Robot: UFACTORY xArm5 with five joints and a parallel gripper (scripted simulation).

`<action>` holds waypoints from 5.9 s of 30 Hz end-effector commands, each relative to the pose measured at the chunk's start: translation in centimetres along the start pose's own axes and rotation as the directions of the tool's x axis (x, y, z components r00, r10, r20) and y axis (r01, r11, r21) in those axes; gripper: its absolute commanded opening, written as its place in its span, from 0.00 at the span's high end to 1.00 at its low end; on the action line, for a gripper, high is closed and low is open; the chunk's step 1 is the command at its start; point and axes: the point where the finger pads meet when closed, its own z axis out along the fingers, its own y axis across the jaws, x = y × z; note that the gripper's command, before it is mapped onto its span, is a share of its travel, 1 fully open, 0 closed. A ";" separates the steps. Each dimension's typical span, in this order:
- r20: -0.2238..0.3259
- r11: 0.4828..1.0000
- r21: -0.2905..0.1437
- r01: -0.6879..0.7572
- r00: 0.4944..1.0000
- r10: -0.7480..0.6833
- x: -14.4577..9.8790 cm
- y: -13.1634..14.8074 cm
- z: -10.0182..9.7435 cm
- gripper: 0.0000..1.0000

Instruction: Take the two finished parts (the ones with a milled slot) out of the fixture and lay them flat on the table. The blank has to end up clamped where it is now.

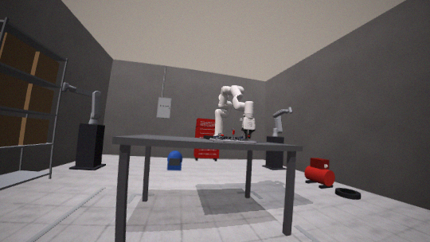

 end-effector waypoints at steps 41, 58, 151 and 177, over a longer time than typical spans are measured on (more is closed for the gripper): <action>0.005 1.000 -0.001 0.000 1.000 0.000 0.0 0.0 -0.6 1.00; 0.004 1.000 -0.001 0.000 1.000 0.000 0.4 0.0 -1.5 1.00; 0.004 1.000 -0.001 0.000 1.000 0.000 4.7 0.0 -3.5 1.00; 0.004 1.000 -0.001 0.000 1.000 0.000 4.8 0.1 -3.4 1.00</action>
